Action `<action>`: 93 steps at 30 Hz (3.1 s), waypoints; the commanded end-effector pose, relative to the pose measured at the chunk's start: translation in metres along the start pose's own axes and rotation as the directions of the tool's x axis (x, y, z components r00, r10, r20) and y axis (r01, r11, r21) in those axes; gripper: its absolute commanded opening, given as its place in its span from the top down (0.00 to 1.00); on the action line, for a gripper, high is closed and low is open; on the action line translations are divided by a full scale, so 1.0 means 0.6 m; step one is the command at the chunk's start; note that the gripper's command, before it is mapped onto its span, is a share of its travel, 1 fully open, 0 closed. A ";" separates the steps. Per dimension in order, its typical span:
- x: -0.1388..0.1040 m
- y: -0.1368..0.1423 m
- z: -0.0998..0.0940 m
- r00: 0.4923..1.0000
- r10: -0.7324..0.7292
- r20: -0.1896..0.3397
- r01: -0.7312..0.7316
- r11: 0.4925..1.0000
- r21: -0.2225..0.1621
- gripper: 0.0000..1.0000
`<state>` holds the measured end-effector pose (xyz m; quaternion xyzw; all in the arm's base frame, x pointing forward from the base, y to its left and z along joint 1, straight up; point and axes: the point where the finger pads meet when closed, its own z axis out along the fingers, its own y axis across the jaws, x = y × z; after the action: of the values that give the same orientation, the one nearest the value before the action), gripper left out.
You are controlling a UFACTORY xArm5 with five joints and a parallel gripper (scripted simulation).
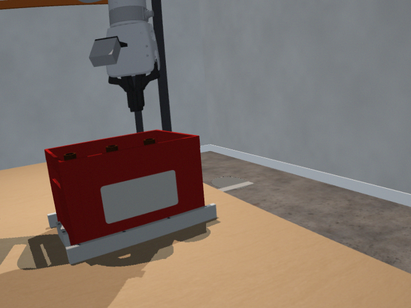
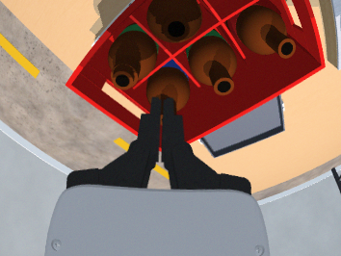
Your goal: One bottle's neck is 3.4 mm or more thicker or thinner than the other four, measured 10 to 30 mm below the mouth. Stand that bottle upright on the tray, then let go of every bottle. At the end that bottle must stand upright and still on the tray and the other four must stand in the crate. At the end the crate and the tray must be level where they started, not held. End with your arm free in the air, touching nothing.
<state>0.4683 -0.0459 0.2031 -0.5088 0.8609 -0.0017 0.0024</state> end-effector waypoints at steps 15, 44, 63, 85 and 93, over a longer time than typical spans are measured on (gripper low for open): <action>-0.027 -0.080 0.017 1.000 0.000 -0.003 0.000 1.000 -0.007 0.35; -0.027 -0.080 0.017 1.000 0.000 -0.003 0.000 1.000 -0.007 0.35; -0.027 -0.080 0.029 1.000 0.000 -0.003 0.000 1.000 -0.007 0.35; -0.027 -0.080 0.067 1.000 0.000 -0.003 0.000 1.000 -0.007 0.35; -0.027 -0.080 0.081 1.000 0.000 -0.003 0.000 1.000 -0.007 0.35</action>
<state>0.5170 -0.0545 0.1563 -0.5089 0.8608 0.0018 -0.0024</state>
